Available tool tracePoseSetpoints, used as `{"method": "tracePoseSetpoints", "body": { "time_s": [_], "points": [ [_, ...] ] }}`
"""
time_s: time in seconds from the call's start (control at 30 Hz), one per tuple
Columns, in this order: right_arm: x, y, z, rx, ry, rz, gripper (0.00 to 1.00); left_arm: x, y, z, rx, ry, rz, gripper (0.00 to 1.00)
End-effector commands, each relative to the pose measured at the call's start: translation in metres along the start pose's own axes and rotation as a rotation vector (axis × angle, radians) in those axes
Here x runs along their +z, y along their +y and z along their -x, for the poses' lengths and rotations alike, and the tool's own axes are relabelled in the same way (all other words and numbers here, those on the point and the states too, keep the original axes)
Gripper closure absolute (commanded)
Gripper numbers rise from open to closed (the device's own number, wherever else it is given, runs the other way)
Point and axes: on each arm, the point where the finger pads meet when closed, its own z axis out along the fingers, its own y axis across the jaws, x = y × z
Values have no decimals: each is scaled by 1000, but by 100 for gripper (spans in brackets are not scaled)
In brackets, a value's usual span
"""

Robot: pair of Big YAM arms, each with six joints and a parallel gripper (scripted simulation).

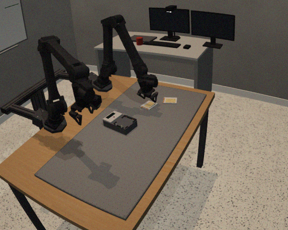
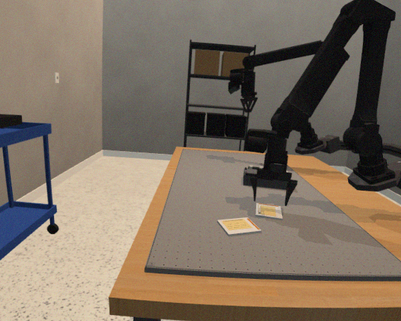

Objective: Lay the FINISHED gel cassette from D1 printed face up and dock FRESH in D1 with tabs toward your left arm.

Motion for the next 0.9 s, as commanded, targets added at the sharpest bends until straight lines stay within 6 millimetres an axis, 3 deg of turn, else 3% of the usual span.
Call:
{"method": "tracePoseSetpoints", "body": {
  "time_s": [0.0, 0.87],
  "points": [
    [-25, -4, 19, 11, -45, -18, 0, 10, 6, 0, -3, 0, 18, 2],
    [-25, -4, 19, 11, -45, -18, 0, 18, 6, -2, 3, 0, 20, 2]
  ]
}}
